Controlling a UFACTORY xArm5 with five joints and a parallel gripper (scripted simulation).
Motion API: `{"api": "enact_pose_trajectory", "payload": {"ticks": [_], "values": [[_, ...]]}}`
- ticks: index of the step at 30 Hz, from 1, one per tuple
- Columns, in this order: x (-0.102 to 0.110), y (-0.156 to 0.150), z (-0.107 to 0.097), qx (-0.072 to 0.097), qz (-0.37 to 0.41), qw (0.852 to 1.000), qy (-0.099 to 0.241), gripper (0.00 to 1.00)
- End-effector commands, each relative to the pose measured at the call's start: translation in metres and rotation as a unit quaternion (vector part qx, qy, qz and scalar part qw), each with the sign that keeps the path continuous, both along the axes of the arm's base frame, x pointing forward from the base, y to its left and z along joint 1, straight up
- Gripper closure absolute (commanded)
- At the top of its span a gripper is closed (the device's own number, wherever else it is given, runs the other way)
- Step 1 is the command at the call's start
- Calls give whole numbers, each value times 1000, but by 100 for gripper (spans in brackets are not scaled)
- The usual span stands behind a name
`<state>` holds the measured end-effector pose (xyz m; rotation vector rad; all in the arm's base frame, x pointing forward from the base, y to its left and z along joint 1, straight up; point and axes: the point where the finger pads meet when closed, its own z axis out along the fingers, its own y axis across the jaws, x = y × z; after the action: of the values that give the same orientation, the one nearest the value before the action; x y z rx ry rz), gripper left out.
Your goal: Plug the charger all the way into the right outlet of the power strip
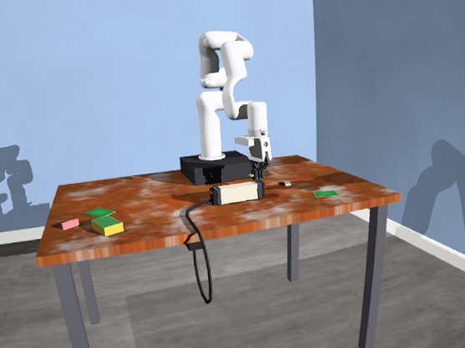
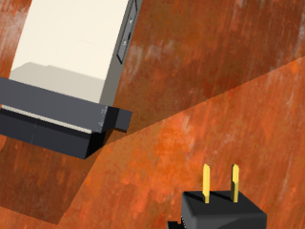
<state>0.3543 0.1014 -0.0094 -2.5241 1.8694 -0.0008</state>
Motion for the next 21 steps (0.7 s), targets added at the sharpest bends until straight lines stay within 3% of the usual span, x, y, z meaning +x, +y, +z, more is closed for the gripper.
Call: {"api": "enact_pose_trajectory", "payload": {"ticks": [1, 13, 21], "values": [[1, 0, 2, 0, 0, 1000, -2, 100], [2, -4, 2, 0, 18, 1000, -2, 100], [4, -39, 2, 0, 154, 988, -1, 100]]}}
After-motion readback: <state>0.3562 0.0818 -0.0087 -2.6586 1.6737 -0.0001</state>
